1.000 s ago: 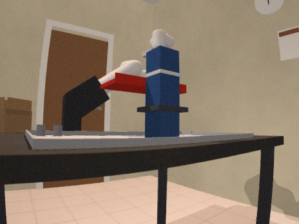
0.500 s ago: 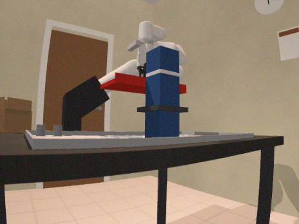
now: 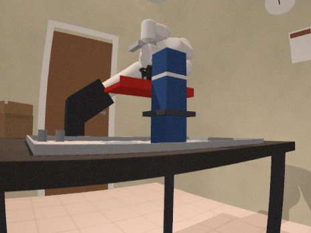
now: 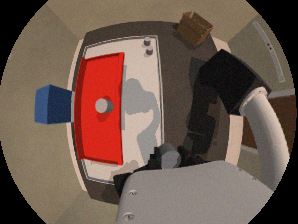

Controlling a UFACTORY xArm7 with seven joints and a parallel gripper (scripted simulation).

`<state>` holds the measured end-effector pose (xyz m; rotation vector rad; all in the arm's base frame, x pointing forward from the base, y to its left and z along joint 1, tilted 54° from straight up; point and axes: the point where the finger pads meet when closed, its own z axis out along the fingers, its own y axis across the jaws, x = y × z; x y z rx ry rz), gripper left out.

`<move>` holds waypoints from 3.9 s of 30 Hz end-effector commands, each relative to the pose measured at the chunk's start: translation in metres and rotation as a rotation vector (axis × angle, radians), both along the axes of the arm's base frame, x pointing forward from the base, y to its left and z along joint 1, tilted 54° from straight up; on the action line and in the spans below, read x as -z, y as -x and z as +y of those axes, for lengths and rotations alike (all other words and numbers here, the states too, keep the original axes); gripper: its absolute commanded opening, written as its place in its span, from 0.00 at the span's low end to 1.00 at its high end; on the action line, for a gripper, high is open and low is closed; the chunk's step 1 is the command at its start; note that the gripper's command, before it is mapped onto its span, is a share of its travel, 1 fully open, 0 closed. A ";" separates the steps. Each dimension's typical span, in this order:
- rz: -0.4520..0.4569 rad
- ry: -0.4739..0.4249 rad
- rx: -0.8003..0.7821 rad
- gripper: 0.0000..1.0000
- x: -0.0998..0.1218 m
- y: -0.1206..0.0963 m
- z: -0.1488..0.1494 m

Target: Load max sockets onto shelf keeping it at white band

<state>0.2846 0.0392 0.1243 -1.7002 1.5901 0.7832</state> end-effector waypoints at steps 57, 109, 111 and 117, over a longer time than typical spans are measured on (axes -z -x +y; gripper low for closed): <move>-0.185 0.002 -0.132 0.00 0.018 -0.137 0.038; -0.185 0.002 -0.132 0.00 0.024 -0.137 0.046; -0.185 0.002 -0.132 0.00 0.024 -0.137 0.046; -0.185 0.002 -0.132 0.00 0.024 -0.137 0.046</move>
